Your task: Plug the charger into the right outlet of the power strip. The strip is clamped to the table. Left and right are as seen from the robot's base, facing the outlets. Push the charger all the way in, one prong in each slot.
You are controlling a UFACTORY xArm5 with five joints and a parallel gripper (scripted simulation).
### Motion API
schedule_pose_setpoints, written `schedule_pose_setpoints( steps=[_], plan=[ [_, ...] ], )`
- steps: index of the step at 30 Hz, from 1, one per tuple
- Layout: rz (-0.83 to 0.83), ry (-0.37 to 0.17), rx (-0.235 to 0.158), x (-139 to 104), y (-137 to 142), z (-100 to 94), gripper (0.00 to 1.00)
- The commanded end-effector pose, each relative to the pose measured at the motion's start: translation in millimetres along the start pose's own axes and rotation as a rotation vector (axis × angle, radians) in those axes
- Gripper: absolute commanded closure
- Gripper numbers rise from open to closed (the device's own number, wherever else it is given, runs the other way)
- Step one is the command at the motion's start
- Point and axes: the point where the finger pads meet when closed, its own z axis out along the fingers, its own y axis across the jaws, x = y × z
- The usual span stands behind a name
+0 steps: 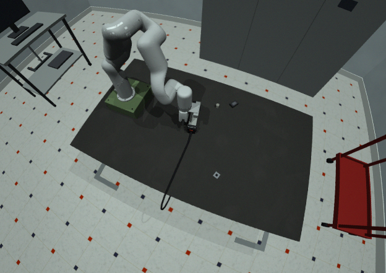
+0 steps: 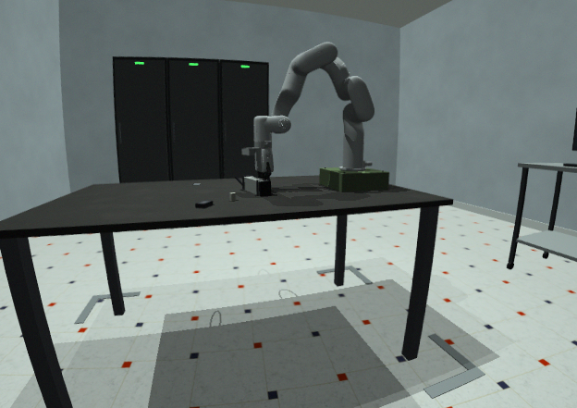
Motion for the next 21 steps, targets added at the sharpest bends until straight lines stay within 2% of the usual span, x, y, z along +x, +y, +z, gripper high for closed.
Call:
schedule_pose_setpoints(
  steps=[1,12,13,21],
  plan=[
    [-0.002,0.012,-0.002,6.1,0.5,-2.5,1.00],
    [-0.002,0.001,0.000,4.9,0.2,-2.0,1.00],
    [-0.002,0.001,0.000,4.9,0.2,-2.0,0.56],
    [-0.002,0.001,0.000,4.9,0.2,-2.0,0.56]
  ],
)
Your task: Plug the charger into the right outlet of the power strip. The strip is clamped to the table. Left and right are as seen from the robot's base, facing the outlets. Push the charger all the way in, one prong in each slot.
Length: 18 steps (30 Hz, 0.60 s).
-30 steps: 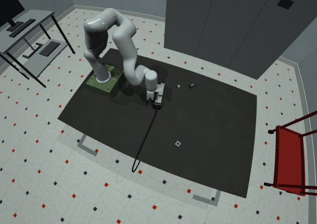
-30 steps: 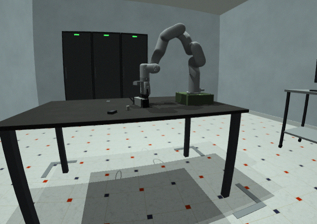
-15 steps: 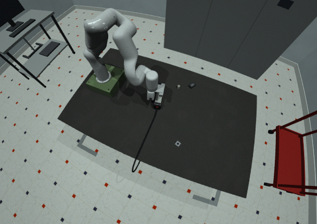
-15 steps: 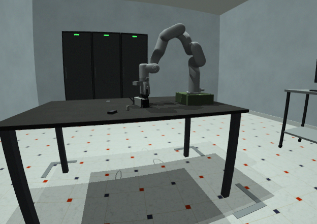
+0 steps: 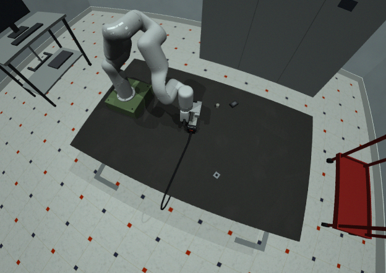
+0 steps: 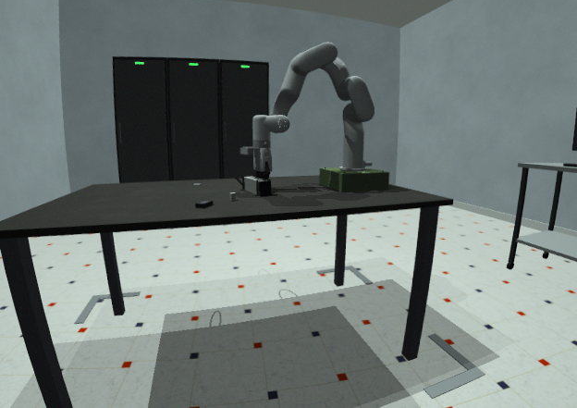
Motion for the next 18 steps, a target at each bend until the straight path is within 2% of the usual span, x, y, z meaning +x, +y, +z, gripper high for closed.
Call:
schedule_pose_setpoints(
  steps=[1,18],
  plan=[
    [0.003,-0.005,0.001,-2.4,0.7,0.9,0.56],
    [0.003,-0.005,0.001,-2.4,0.7,-1.2,0.56]
  ],
)
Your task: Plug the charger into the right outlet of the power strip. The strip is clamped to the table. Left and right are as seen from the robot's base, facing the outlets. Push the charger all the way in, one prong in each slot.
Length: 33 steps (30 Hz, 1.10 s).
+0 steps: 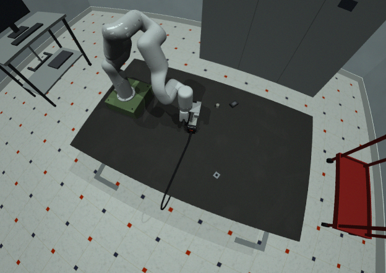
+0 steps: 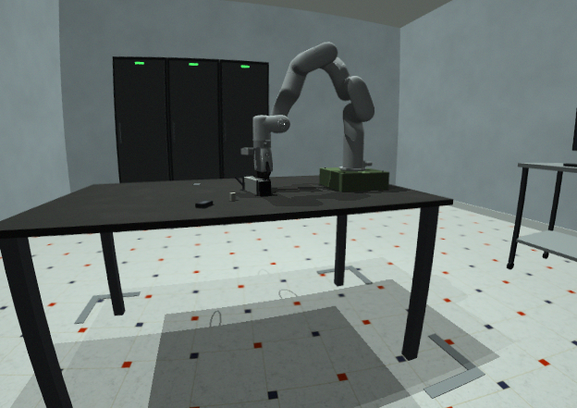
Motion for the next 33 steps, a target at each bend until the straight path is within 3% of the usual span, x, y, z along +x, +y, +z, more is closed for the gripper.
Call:
schedule_pose_setpoints(
  steps=[1,14,33],
  plan=[
    [0.000,0.004,-0.001,1,0,-3.1,0.56],
    [0.000,0.004,-0.001,1,0,-24.0,0.56],
    [0.000,0.004,-0.001,1,0,-85.1,0.56]
  ],
)
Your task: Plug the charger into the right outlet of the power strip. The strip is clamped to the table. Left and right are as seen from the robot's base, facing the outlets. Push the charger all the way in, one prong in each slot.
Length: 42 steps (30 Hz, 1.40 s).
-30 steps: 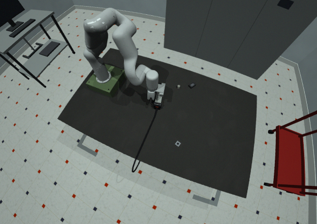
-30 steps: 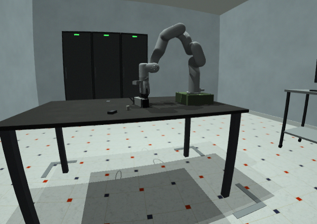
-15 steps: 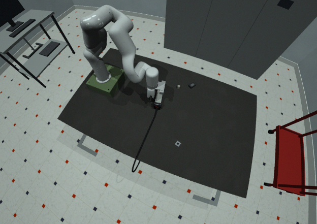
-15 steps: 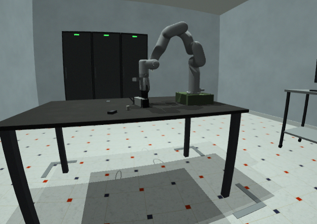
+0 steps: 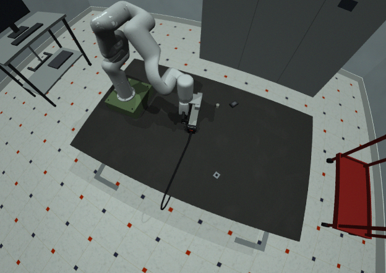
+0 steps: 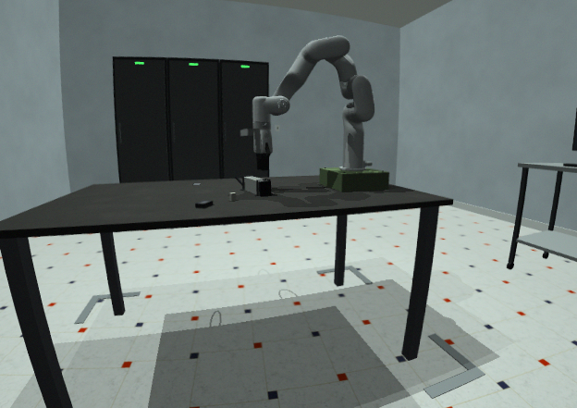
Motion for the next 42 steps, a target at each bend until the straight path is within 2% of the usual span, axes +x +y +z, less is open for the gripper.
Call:
schedule_pose_setpoints(
  steps=[1,13,42],
  plan=[
    [0.000,0.003,-0.001,1,0,-11.1,0.56],
    [0.000,0.003,-0.001,1,0,-38.4,0.56],
    [0.000,0.003,-0.001,1,0,-42.7,0.56]
  ],
)
